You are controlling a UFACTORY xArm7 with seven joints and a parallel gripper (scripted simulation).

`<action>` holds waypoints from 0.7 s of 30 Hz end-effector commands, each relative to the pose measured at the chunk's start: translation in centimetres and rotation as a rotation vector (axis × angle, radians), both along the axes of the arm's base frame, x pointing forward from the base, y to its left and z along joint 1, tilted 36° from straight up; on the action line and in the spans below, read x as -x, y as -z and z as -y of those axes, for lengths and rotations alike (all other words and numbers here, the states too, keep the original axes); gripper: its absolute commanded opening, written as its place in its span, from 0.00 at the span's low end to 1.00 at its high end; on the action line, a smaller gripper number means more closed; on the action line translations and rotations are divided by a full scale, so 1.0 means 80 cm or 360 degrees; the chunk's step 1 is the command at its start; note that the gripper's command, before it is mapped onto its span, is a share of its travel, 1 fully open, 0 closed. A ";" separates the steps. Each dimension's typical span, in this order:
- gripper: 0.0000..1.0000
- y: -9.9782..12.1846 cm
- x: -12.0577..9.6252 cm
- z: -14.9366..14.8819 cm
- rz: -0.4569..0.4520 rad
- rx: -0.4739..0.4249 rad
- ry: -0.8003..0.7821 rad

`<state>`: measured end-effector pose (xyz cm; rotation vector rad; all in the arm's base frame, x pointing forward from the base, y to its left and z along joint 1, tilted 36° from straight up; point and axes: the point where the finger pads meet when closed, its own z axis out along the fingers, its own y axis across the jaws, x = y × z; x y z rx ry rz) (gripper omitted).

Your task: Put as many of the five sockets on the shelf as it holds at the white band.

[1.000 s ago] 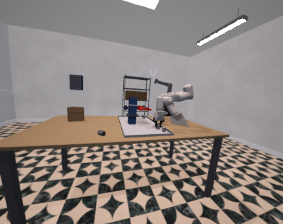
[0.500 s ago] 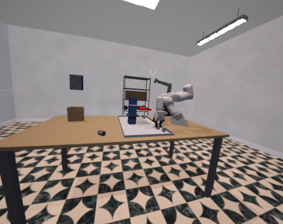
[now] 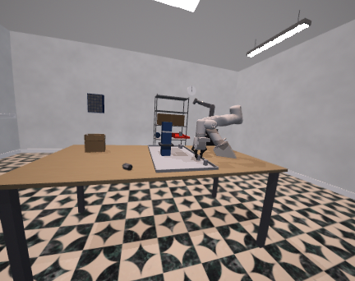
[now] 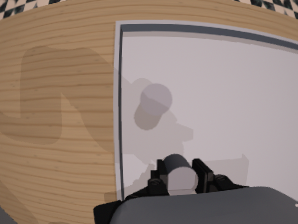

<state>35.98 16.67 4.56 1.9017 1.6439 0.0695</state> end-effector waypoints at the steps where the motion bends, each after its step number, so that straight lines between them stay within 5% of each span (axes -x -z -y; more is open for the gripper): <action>1: 0.00 -0.008 0.004 -0.005 0.0003 -0.0004 -0.0004; 21: 0.00 -0.019 0.009 -0.011 0.0003 -0.0004 -0.0004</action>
